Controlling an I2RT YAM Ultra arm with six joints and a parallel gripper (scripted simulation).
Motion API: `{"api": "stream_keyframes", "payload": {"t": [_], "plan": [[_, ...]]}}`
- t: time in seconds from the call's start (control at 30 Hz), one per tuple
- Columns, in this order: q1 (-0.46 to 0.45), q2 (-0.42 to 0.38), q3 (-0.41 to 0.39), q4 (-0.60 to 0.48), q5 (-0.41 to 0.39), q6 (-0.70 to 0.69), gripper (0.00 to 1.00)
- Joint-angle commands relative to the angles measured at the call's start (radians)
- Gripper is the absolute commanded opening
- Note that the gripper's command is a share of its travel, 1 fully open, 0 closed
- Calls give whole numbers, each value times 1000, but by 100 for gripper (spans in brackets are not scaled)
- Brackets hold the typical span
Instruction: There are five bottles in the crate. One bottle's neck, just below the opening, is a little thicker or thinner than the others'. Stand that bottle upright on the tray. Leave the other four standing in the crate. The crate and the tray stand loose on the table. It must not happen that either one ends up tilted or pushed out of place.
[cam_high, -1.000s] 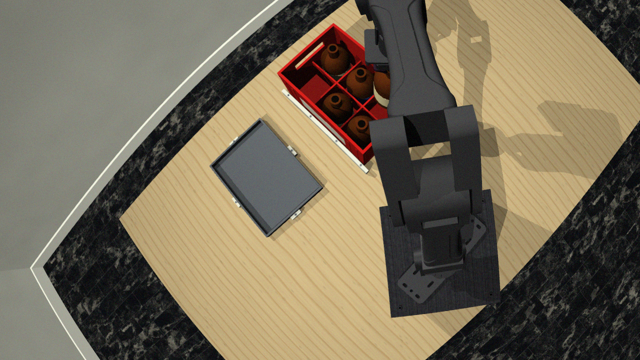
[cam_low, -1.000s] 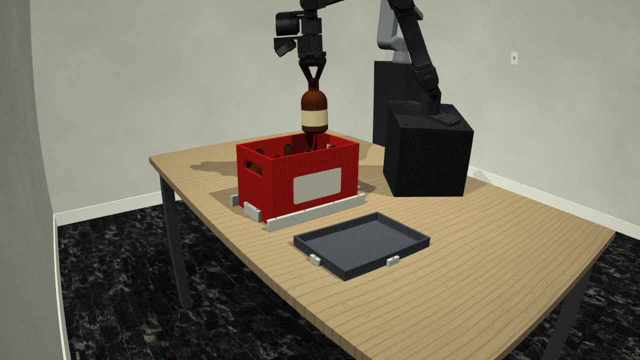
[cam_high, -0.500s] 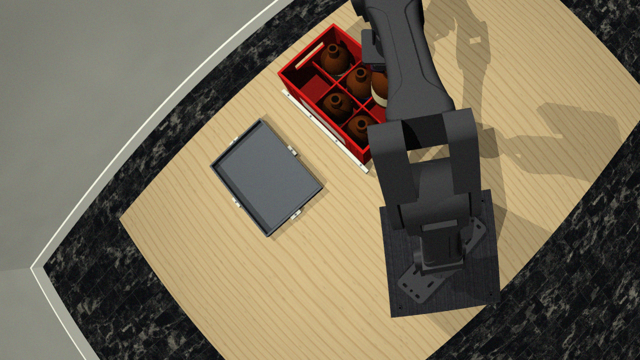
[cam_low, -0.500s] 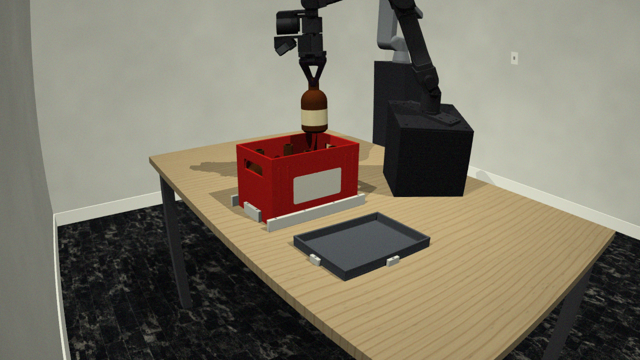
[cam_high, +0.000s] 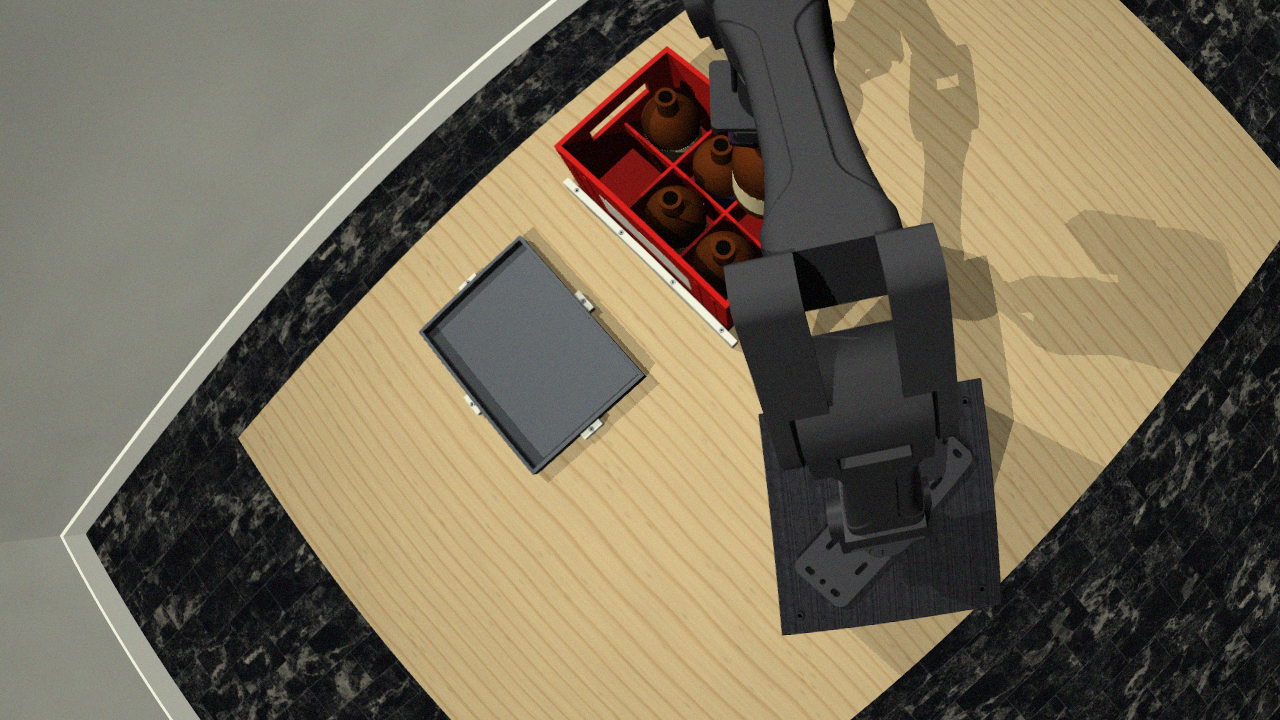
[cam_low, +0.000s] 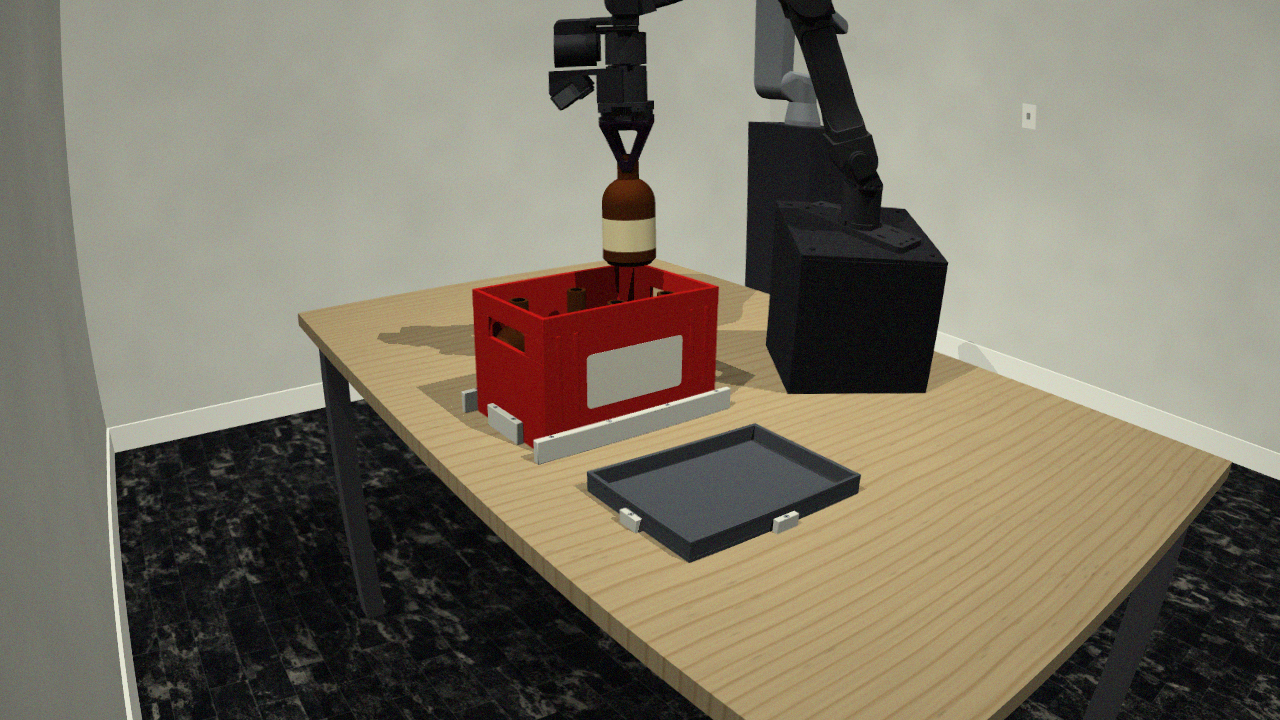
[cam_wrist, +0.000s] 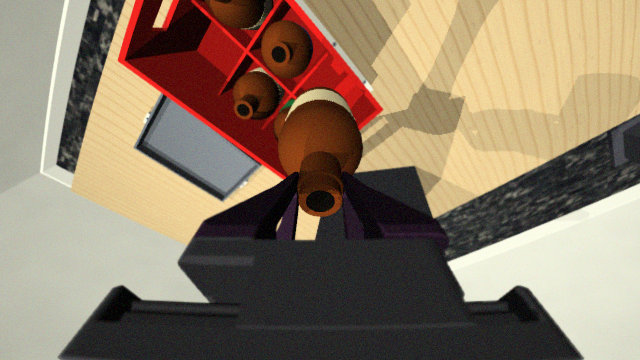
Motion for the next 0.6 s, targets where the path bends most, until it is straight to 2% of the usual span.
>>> {"api": "stream_keyframes", "payload": {"t": [0.0,0.23,0.3,0.33,0.57], "plan": [[13,-52,27,10,-3,18,0],[36,-59,-19,13,-1,41,0],[36,-59,-19,13,-1,41,0],[27,-63,18,-2,-1,46,0],[67,-73,-9,7,0,73,0]]}}
